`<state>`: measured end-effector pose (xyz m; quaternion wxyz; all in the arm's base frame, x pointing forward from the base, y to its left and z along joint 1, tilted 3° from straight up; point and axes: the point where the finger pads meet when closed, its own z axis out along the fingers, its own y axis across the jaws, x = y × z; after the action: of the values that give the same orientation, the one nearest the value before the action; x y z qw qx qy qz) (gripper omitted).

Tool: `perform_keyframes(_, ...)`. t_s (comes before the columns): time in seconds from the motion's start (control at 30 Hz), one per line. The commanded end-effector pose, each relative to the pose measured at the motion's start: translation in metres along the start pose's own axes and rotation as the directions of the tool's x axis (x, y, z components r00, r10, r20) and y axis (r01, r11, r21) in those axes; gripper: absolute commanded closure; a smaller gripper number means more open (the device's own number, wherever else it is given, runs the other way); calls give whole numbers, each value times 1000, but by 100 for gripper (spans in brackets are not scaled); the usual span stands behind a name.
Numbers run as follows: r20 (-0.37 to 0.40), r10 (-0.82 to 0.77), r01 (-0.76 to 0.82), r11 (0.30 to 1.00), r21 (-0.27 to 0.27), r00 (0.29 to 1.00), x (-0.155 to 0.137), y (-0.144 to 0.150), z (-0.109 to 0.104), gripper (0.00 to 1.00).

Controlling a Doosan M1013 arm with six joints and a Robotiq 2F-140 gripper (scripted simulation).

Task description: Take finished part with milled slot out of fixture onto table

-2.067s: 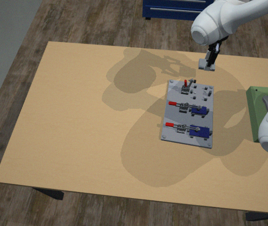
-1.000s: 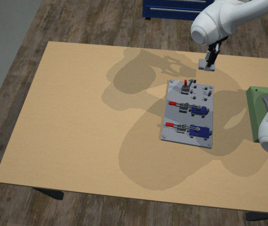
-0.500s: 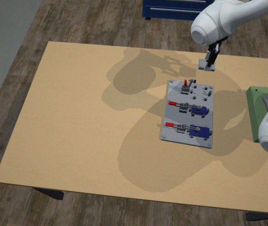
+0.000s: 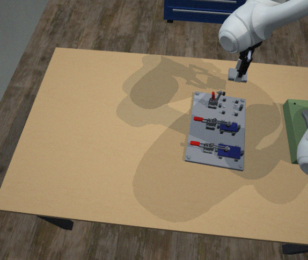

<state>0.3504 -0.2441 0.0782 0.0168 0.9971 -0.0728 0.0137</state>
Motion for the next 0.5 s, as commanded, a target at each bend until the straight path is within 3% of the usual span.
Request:
perform_keyframes(0.0, 0, -3, 3, 1000, 3, 1000, 0, 0, 5, 100)
perform_keyframes(0.47, 0, -3, 3, 1000, 2, 1000, 0, 0, 32, 100)
